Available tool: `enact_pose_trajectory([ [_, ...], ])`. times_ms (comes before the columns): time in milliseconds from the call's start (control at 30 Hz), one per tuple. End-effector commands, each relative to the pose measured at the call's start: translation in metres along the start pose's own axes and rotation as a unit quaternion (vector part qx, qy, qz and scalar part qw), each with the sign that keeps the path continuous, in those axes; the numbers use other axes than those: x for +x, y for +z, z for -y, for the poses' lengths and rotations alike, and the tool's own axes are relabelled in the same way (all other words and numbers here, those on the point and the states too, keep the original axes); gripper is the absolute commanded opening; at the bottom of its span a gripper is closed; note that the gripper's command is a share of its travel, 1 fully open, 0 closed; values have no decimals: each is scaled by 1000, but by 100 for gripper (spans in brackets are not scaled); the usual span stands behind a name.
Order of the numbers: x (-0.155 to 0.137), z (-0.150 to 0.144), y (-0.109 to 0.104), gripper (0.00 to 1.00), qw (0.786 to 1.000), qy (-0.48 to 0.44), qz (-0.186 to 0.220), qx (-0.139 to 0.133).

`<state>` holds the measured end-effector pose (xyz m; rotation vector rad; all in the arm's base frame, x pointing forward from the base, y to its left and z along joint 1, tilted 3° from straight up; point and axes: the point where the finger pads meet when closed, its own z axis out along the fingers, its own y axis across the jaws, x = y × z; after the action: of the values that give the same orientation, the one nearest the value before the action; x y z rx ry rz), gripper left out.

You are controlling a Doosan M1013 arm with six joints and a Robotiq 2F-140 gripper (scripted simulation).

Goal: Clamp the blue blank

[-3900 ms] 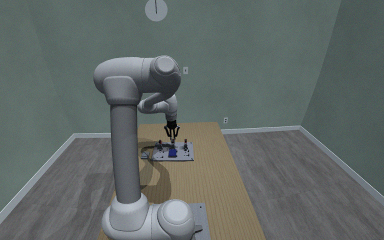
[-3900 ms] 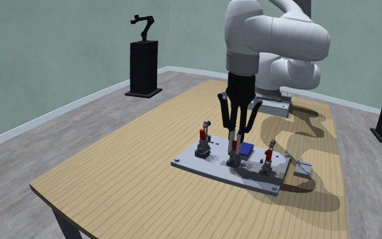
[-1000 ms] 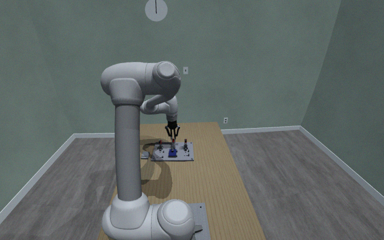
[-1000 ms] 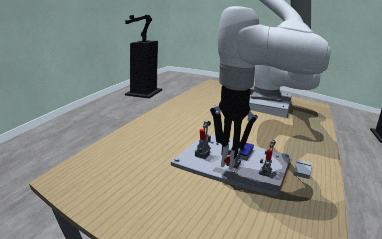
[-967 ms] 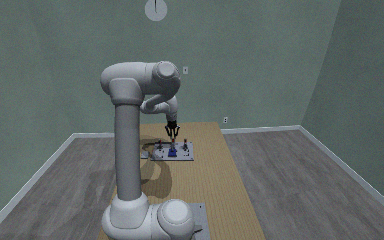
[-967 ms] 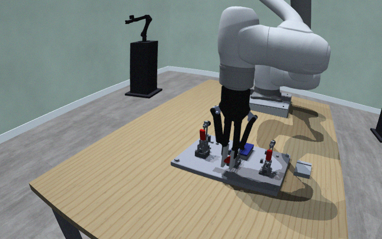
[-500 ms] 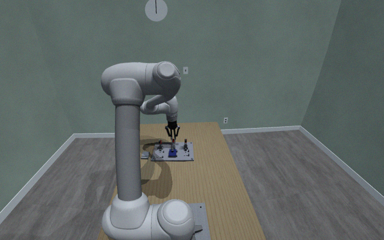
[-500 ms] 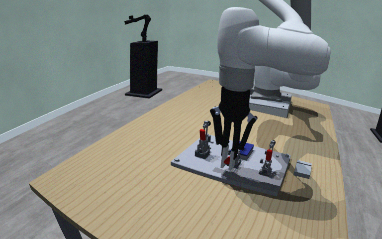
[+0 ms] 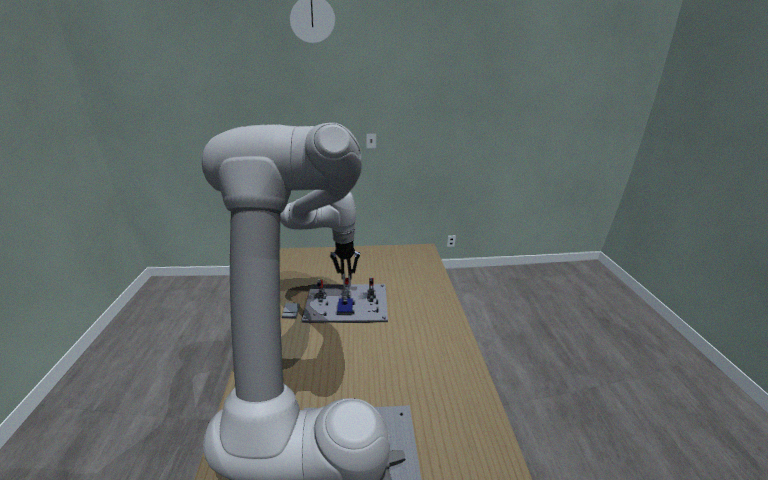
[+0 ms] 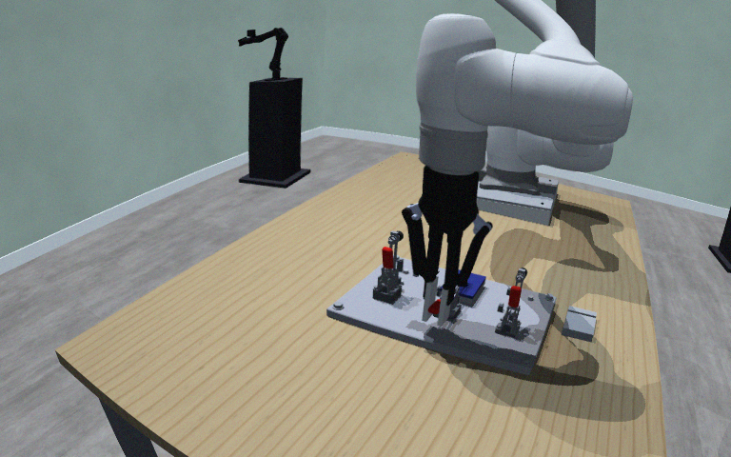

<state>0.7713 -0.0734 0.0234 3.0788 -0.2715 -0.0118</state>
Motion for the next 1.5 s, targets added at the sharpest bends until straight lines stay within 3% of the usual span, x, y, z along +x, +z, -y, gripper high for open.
enact_pose_trajectory([
  [0,-1,0,1,0,1000,0,1,0],
  [1000,1,0,6,0,1000,0,1,0],
  [1033,1,0,6,28,1000,0,1,0],
  [1467,1,0,6,28,1000,0,1,0],
])
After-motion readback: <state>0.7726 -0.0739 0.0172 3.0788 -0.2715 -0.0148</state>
